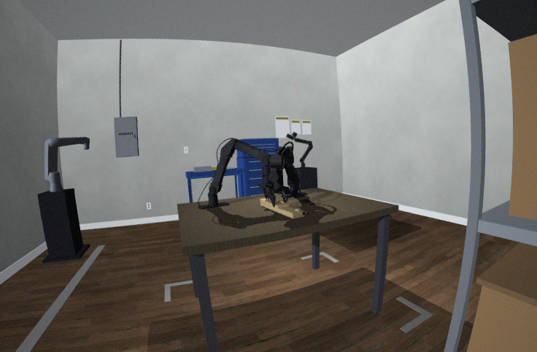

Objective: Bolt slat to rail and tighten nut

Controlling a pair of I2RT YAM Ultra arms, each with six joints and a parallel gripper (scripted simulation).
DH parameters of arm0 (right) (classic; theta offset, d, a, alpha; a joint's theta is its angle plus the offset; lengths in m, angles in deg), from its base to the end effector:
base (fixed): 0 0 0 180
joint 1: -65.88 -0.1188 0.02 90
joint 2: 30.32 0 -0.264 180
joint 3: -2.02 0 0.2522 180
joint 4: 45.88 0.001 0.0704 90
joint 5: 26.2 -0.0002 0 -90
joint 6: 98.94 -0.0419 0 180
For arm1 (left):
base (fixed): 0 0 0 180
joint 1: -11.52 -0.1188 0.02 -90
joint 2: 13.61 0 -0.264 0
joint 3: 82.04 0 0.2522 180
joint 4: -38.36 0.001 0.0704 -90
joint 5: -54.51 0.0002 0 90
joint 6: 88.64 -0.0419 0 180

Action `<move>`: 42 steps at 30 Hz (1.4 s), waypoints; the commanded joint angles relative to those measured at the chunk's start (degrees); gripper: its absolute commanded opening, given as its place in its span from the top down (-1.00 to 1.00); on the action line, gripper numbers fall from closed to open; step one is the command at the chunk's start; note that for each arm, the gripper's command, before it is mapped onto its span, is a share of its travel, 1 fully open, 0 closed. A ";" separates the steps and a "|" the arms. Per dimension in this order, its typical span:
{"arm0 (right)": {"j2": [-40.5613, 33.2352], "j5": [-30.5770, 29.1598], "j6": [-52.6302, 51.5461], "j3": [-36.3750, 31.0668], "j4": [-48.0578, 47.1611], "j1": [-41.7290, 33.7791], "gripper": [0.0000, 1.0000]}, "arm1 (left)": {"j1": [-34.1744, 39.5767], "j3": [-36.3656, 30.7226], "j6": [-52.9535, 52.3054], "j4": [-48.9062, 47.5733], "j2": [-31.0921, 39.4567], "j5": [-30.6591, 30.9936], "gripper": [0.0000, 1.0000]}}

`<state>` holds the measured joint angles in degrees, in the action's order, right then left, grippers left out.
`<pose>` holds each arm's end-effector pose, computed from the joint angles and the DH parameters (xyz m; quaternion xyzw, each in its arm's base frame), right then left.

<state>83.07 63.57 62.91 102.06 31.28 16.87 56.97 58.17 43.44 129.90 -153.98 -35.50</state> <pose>0.2414 0.2791 0.1906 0.8697 -0.4935 0.0011 0.0048 0.3318 -0.3357 0.1742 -0.0294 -0.9995 -0.0103 0.0107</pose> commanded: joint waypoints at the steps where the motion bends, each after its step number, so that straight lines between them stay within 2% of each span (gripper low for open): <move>1: -0.41 0.00 -0.01 0.26 -0.05 0.01 0.75 | 0.01 0.25 0.00 -0.03 0.53 -0.01 -0.45; 21: -0.41 0.00 -0.38 0.25 -0.05 0.01 0.75 | 0.01 0.25 0.00 -0.03 0.53 -0.01 -0.45; 33: -0.46 0.39 -25.15 0.19 -0.12 0.20 0.75 | 0.01 0.25 0.00 -0.03 0.53 -0.01 -0.45; 35: -0.46 0.39 -25.15 0.19 -0.12 0.20 0.75 | 0.01 0.25 0.00 -0.03 0.53 -0.01 -0.45; 42: -0.49 0.42 -41.04 0.15 -0.16 0.22 0.75 | 0.01 0.25 0.00 -0.03 0.53 -0.01 -0.45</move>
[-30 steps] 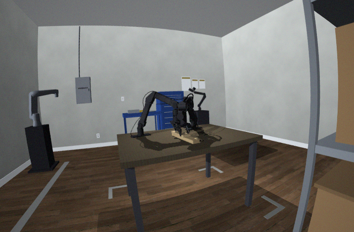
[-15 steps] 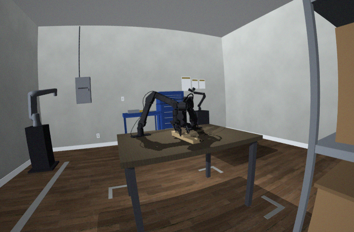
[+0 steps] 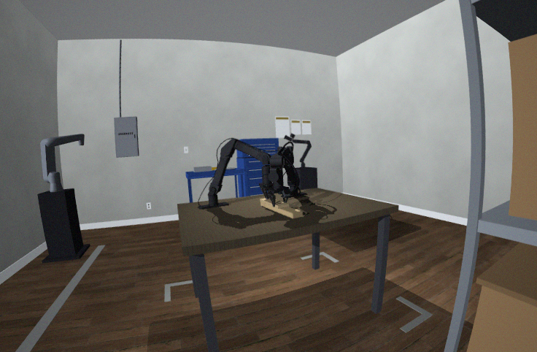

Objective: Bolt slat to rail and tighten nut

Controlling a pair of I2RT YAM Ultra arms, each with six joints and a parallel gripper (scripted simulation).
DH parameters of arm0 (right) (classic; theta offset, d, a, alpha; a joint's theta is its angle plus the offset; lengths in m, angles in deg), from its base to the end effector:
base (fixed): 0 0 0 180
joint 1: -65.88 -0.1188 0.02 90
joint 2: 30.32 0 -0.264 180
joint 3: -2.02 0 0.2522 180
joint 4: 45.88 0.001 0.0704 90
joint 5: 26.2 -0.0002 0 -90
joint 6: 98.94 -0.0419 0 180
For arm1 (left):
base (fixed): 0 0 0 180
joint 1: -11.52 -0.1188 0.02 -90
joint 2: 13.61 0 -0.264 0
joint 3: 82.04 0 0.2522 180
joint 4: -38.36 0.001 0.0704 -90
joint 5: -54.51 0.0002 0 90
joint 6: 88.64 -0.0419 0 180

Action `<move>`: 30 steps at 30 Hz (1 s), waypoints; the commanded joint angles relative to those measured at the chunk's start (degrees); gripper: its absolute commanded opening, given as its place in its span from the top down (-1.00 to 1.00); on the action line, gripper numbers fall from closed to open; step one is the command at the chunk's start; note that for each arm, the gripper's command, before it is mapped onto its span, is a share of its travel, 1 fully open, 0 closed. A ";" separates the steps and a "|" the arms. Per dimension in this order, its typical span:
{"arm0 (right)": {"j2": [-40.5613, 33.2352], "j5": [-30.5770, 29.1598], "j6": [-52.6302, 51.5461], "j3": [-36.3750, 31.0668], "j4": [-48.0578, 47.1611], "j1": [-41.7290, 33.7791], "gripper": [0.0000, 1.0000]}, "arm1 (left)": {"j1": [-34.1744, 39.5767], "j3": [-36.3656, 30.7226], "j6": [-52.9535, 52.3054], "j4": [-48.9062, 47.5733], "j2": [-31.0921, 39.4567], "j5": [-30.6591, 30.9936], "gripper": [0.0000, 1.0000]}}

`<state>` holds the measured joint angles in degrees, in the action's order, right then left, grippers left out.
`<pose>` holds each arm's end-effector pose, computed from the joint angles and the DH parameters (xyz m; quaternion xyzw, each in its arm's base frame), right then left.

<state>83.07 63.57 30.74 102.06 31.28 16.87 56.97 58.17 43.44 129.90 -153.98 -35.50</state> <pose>0.2414 0.2791 0.1906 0.6990 -0.7151 0.0024 0.0043 0.3318 -0.3357 0.1742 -0.0294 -0.9995 -0.0103 0.0107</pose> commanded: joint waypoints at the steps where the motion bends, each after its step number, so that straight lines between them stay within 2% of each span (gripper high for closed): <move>1: -0.49 0.44 -11.10 0.14 -0.17 0.22 0.75 | 0.01 0.25 0.00 -0.03 0.53 -0.01 -0.45; 8: -0.52 0.51 -26.88 0.10 -0.21 0.26 0.75 | 0.01 0.25 0.00 -0.03 0.53 -0.01 -0.45; 10: -0.52 0.51 -26.88 0.10 -0.21 0.26 0.75 | 0.01 0.25 0.00 -0.03 0.53 -0.01 -0.45; 25: -0.59 0.56 -60.97 0.01 -0.30 0.29 0.75 | 0.01 0.25 0.00 -0.03 0.53 -0.01 -0.45; 27: -0.59 0.56 -60.97 0.01 -0.30 0.29 0.75 | 0.01 0.25 0.00 -0.03 0.53 -0.01 -0.45; 30: -0.61 0.45 -68.13 -0.02 -0.33 0.23 0.75 | 0.01 0.25 0.00 -0.03 0.53 -0.01 -0.45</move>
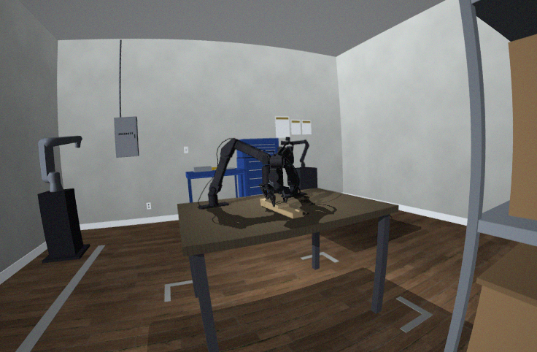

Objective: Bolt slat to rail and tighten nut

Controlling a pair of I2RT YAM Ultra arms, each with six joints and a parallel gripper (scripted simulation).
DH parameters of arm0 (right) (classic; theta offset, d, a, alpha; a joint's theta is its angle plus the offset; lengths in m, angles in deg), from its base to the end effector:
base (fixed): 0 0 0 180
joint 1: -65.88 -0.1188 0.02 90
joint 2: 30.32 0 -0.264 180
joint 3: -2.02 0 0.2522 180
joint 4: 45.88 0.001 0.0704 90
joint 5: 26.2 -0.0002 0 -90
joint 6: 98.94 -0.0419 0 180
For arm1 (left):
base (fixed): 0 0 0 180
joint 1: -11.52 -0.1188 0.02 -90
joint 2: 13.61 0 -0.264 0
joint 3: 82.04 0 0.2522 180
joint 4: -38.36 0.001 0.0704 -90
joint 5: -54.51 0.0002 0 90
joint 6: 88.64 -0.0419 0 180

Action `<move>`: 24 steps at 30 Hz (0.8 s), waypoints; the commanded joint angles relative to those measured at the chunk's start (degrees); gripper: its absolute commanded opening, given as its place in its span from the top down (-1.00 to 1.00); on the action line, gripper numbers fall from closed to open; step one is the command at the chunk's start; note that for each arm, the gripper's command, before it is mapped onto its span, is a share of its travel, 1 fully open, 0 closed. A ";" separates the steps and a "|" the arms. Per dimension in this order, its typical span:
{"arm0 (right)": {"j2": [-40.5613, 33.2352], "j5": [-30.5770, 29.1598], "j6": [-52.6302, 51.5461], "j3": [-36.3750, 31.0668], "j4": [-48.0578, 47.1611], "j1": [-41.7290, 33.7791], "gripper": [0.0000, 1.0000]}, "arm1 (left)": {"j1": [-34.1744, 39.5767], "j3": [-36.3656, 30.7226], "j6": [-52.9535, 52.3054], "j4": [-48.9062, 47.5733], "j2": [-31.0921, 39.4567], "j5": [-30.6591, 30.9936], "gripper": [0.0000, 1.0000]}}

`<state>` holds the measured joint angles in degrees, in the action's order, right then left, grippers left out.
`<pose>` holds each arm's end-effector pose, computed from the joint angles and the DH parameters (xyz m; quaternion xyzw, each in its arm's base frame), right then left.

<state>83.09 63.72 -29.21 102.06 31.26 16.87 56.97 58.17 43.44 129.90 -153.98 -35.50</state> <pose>0.2414 0.2792 0.1905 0.2482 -0.9687 0.0031 0.0033 0.3318 -0.3357 0.1742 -0.0294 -0.9995 -0.0103 0.0107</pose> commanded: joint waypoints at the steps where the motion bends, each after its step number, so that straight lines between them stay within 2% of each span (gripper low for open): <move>1: -0.63 0.32 -10.39 -0.03 -0.31 0.25 0.75 | 0.01 0.25 0.00 -0.03 0.53 -0.01 -0.45; 12: -0.68 0.46 -35.11 -0.09 -0.37 0.32 0.75 | 0.01 0.25 0.00 -0.03 0.53 -0.01 -0.45; 14: -0.68 0.46 -35.11 -0.09 -0.37 0.32 0.75 | 0.01 0.25 0.00 -0.03 0.53 -0.01 -0.45; 24: -0.72 0.47 -57.92 -0.16 -0.43 0.32 0.75 | 0.01 0.25 0.00 -0.03 0.53 -0.01 -0.45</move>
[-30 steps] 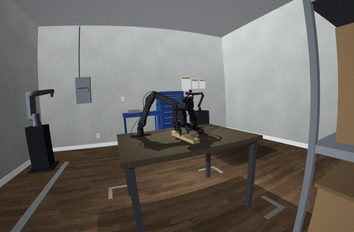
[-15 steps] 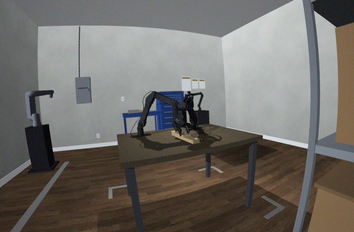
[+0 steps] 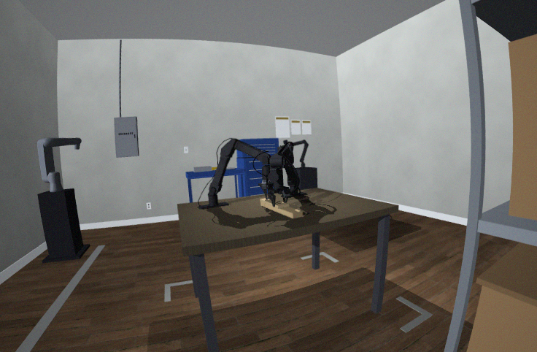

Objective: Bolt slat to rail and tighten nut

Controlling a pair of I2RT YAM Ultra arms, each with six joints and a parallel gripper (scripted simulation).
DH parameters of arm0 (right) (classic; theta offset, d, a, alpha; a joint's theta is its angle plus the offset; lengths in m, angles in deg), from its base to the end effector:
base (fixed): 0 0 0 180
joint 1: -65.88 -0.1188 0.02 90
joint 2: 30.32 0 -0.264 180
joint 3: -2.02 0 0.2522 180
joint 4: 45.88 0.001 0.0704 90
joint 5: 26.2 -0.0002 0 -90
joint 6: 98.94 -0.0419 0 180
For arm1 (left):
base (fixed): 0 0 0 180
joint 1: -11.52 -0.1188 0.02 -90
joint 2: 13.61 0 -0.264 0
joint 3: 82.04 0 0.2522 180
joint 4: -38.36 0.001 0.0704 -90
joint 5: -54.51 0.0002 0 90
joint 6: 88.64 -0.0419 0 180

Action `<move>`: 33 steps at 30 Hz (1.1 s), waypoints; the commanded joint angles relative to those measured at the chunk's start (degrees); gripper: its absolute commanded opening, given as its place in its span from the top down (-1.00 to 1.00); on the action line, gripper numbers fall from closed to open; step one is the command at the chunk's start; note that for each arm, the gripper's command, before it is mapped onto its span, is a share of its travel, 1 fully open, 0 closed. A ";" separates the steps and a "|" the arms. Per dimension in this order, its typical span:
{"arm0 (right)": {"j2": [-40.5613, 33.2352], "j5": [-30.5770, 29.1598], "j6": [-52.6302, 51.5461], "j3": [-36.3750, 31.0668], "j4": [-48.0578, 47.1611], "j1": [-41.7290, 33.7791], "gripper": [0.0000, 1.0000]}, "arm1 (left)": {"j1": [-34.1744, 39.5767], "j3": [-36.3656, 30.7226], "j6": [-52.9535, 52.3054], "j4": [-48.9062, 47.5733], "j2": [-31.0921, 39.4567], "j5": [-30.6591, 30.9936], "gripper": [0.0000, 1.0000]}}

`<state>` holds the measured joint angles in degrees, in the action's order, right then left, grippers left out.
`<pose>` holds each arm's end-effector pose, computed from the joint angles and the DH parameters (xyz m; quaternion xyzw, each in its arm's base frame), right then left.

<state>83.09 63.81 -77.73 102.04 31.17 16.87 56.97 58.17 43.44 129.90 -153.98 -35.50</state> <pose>0.2414 0.2793 0.1904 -0.1718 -0.9851 0.0032 0.0021 0.3318 -0.3357 0.1742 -0.0294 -0.9995 -0.0103 0.0107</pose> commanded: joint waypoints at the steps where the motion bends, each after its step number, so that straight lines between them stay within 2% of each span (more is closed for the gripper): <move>1: -0.73 0.39 -11.65 -0.14 -0.35 0.32 0.75 | 0.01 0.25 0.00 -0.03 0.53 -0.01 -0.45; 5: -0.74 0.42 -20.70 -0.17 -0.37 0.34 0.75 | 0.01 0.25 0.00 -0.03 0.53 -0.01 -0.45; 7: -0.74 0.42 -20.70 -0.17 -0.37 0.34 0.75 | 0.01 0.25 0.00 -0.03 0.53 -0.01 -0.45; 16: -0.79 0.32 -39.94 -0.24 -0.44 0.29 0.75 | 0.01 0.25 0.00 -0.03 0.53 -0.01 -0.45; 33: -0.88 -0.01 -41.20 -0.36 -0.57 0.12 0.75 | 0.01 0.25 0.00 -0.03 0.53 -0.01 -0.45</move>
<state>83.09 63.78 -118.28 102.04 31.06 16.89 56.97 58.17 43.44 129.90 -153.98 -35.50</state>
